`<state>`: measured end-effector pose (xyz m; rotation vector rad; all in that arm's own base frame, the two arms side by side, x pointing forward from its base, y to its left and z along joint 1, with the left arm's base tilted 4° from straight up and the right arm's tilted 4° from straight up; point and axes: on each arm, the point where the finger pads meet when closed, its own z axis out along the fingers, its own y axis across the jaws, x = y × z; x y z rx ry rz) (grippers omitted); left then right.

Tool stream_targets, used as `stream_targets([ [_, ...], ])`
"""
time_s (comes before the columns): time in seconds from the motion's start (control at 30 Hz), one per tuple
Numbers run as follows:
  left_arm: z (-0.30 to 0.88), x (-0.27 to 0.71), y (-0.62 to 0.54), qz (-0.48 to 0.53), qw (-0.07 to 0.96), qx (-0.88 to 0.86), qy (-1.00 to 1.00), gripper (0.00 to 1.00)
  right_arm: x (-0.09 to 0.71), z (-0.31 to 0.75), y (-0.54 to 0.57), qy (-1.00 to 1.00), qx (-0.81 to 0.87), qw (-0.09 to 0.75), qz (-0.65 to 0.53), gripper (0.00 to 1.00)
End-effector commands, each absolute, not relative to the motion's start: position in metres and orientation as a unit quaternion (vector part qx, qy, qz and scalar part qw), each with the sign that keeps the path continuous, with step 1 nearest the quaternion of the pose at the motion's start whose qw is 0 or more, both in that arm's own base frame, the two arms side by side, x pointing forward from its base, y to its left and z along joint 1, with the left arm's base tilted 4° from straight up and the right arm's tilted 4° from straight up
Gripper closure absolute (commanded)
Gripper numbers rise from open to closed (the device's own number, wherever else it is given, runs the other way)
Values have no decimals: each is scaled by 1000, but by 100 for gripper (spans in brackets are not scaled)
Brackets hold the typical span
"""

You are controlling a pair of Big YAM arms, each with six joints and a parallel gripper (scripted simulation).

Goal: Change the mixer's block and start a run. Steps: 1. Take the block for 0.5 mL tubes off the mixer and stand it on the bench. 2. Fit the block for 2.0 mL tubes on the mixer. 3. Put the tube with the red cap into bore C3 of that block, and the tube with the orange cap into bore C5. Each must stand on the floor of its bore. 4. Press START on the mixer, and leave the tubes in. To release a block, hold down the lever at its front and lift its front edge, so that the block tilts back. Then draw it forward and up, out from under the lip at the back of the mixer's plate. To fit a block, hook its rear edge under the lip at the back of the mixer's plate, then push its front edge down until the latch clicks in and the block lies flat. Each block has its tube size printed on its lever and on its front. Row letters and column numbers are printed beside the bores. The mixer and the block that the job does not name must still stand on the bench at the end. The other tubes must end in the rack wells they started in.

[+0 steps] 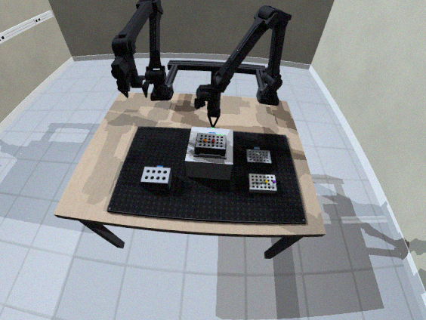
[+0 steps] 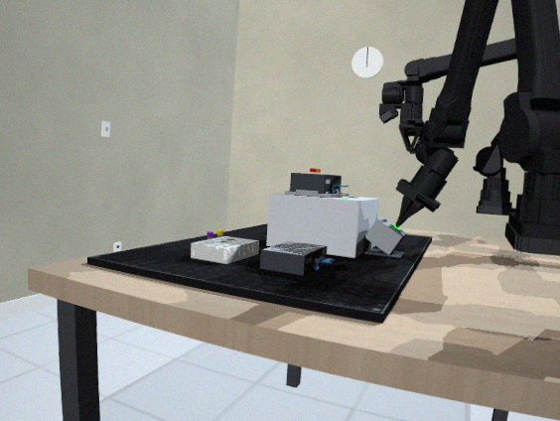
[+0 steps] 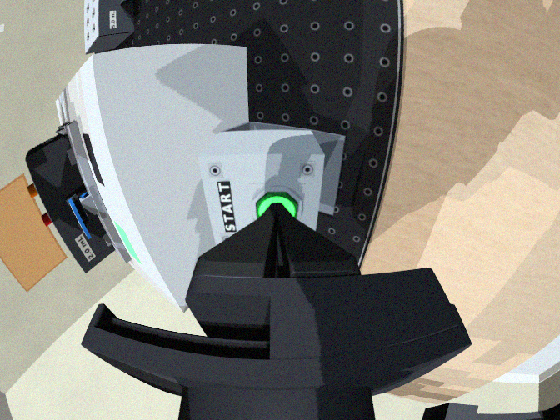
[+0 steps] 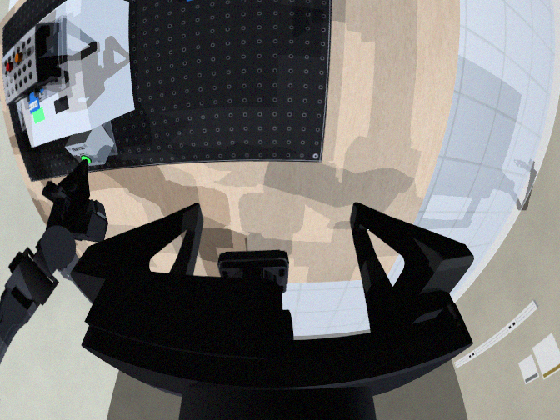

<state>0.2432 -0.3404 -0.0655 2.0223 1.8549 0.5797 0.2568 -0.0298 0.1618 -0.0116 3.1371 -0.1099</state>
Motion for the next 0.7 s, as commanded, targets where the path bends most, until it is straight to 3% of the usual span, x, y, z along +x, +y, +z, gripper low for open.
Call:
stream_targets([
  [0.0,-72,263,-355,200,178,701,661,100,283,195,-28,998,-12,48,-36,0],
  [0.67,-35,230,-345,203,174,704,657,100,261,168,-27,999,-13,14,-33,0],
])
